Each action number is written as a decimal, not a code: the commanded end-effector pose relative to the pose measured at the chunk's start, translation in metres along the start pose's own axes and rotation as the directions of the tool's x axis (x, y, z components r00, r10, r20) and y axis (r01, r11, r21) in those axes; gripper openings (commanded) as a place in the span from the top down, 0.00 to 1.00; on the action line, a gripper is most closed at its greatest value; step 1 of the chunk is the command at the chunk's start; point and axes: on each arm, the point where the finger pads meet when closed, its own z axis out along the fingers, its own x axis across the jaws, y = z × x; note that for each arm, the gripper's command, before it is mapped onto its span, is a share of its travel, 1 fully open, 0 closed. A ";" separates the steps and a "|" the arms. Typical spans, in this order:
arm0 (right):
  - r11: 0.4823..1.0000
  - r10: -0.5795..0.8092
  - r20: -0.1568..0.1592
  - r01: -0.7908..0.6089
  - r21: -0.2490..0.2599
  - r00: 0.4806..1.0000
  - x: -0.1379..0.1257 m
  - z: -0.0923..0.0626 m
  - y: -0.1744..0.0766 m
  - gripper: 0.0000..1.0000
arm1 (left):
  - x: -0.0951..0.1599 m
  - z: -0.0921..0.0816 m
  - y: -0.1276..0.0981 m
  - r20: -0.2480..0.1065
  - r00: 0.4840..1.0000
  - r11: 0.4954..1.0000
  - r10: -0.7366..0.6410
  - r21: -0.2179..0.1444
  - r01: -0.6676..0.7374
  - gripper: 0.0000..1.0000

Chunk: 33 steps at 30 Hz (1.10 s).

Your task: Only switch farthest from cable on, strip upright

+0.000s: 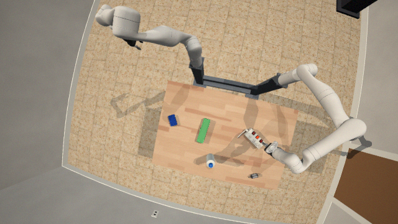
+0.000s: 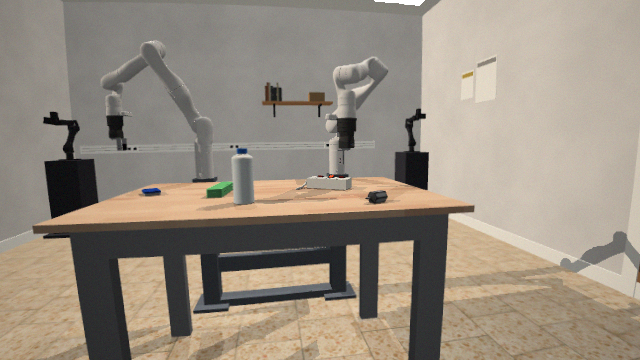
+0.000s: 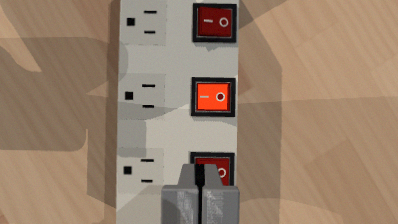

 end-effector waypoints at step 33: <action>1.000 0.000 0.000 0.000 -0.002 1.000 0.000 -0.001 0.000 0.00 | -0.001 0.030 0.001 0.001 1.000 1.000 0.002 -0.001 -0.002 1.00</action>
